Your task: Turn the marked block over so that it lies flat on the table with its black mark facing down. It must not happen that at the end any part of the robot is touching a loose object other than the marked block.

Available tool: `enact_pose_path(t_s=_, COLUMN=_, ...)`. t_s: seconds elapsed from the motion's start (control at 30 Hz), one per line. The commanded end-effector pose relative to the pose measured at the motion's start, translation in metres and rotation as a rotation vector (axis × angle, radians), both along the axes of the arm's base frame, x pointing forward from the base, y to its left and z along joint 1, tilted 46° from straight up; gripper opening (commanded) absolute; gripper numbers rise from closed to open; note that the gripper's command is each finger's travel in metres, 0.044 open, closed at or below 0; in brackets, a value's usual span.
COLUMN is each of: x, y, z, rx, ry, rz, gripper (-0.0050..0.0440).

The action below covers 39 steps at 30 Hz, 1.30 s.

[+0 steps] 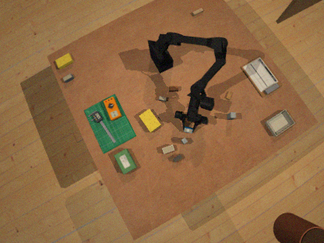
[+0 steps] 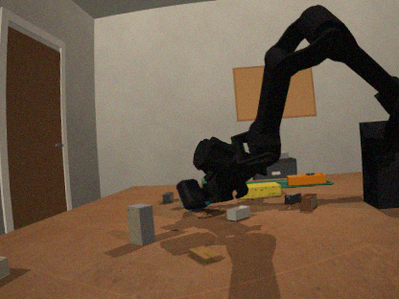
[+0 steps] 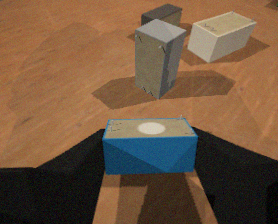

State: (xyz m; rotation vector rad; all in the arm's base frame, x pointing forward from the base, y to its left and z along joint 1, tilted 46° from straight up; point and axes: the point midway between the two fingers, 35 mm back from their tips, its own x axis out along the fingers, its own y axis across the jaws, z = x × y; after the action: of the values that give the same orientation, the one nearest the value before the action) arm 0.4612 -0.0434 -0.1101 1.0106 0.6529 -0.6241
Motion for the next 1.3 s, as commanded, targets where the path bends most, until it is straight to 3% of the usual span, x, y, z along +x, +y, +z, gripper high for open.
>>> enact_pose_path(t_s=0.0, x=0.0046, y=0.0007, z=0.0042, rx=0.000, ry=-0.015, rz=-0.004, gripper=-0.0050)
enact_pose_path(t_s=0.8, x=0.0046, y=0.0007, z=0.0042, rx=0.000, ry=-0.015, rz=-0.004, gripper=-0.0050)
enact_pose_path(t_s=0.83, x=0.0046, y=0.0007, z=0.0042, rx=0.000, ry=-0.015, rz=-0.004, gripper=0.0237)
enact_pose_path(t_s=1.27, x=0.0046, y=0.0007, z=0.0043, rx=0.000, ry=-0.016, rz=-0.004, gripper=0.0244)
